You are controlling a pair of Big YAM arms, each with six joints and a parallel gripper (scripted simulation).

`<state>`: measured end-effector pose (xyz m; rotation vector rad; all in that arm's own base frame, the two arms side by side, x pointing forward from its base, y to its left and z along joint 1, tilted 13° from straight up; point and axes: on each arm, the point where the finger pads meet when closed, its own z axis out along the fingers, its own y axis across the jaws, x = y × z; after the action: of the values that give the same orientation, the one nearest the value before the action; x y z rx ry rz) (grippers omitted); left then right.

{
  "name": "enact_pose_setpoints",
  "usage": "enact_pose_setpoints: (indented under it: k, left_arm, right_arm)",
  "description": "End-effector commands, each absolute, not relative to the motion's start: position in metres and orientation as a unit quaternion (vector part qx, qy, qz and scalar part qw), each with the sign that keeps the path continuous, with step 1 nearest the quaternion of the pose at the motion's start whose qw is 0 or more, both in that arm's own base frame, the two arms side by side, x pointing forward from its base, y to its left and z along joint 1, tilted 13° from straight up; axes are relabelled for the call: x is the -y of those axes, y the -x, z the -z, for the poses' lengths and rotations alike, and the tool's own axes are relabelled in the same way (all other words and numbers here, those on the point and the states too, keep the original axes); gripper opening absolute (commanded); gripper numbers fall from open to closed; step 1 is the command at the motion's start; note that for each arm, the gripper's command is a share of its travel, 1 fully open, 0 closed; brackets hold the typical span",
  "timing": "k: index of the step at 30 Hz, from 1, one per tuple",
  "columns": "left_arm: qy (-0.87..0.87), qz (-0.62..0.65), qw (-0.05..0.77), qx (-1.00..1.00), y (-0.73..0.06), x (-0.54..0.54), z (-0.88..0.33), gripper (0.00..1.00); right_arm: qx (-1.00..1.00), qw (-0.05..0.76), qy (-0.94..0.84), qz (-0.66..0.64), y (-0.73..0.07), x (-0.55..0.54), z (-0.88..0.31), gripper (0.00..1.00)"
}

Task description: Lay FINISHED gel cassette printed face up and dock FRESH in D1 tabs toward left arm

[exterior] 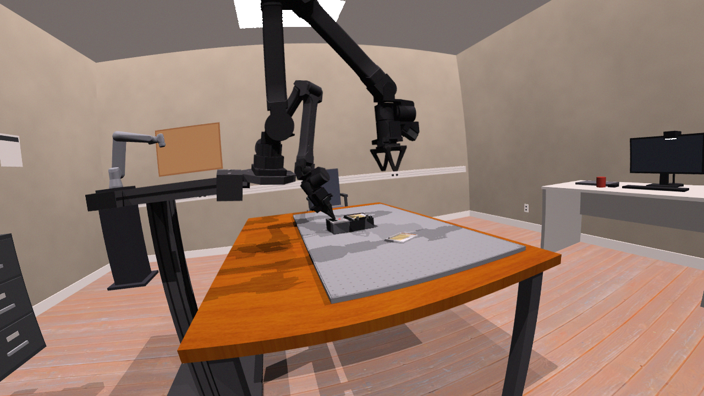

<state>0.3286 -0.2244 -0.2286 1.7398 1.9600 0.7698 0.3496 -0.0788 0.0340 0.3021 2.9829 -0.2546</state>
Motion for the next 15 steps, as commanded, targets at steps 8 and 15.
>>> enact_pose_setpoints:
  k: [8, 15]
  left_arm:
    - [-0.644, -0.267, 0.134, -0.705, -0.302, 0.186, 0.277, 0.00]
    - [-0.644, -0.267, 0.134, -0.705, -0.302, 0.186, 0.277, 0.00]
  right_arm:
    - [-0.990, 0.073, -0.089, 0.085, -0.335, 0.124, -0.070, 0.98]
    - [-0.990, 0.073, -0.089, 0.085, -0.330, 0.139, -0.080, 0.98]
